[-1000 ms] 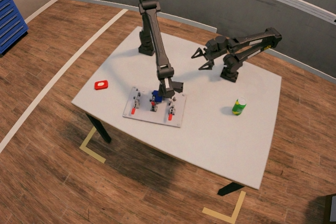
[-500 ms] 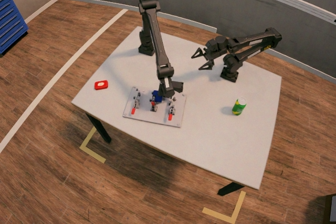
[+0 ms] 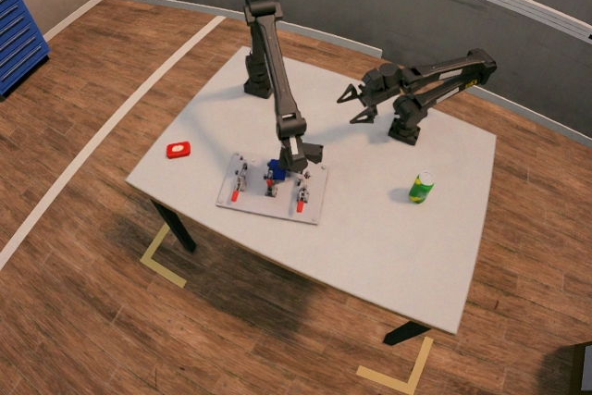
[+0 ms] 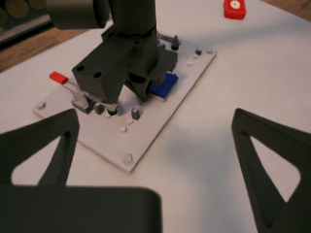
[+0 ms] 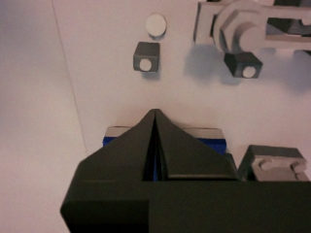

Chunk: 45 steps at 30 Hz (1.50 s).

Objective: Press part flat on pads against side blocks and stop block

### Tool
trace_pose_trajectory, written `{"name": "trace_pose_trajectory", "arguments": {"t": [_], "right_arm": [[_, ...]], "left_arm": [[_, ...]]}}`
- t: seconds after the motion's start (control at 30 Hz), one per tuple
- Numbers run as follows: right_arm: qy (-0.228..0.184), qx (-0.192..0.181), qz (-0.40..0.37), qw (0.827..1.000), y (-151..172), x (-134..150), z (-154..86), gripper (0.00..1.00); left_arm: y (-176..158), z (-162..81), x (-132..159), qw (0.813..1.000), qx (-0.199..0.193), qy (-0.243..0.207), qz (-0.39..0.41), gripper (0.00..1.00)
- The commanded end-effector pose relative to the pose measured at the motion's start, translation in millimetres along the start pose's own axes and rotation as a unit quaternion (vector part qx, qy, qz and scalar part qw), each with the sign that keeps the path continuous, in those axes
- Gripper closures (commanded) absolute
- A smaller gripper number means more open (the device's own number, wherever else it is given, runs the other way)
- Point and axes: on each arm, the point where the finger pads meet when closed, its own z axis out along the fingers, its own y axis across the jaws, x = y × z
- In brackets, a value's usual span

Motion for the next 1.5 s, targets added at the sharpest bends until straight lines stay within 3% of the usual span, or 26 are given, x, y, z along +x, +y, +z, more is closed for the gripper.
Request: {"name": "trace_pose_trajectory", "arguments": {"t": [0.0,0.5,0.63,0.8,0.87,1.17,1.2,1.47], "right_arm": [[-0.004,0.015,0.002,1.000,-10,7,-14,1.00],[-0.002,0.010,0.001,1.000,-7,27,-7,1.00],[0.005,0.005,0.007,1.000,-13,-10,-4,1.00],[0.003,0.004,0.011,1.000,-14,-7,-4,1.00],[-0.001,0.013,0.013,1.000,-16,-6,-13,1.00],[-0.001,0.014,0.010,1.000,-16,-6,-13,1.00],[-0.006,0.025,0.010,1.000,-19,-8,-25,1.00],[-0.015,0.042,0.010,0.999,-25,-13,-48,1.00]], "left_arm": [[0,-6,-32,1.000,0.000,-0.024,-0.003,0.00],[0,-6,-32,1.000,0.000,-0.024,-0.003,0.00],[0,-6,-32,1.000,0.000,-0.024,-0.003,0.00],[0,-6,-32,1.000,0.000,-0.024,-0.003,0.00],[0,-6,-32,1.000,0.000,-0.024,-0.003,0.00],[0,-6,-32,1.000,0.000,-0.024,-0.003,0.00],[0,-6,-32,1.000,0.000,-0.024,-0.003,0.00],[0,-6,-32,1.000,0.000,-0.024,-0.003,0.00]]}}
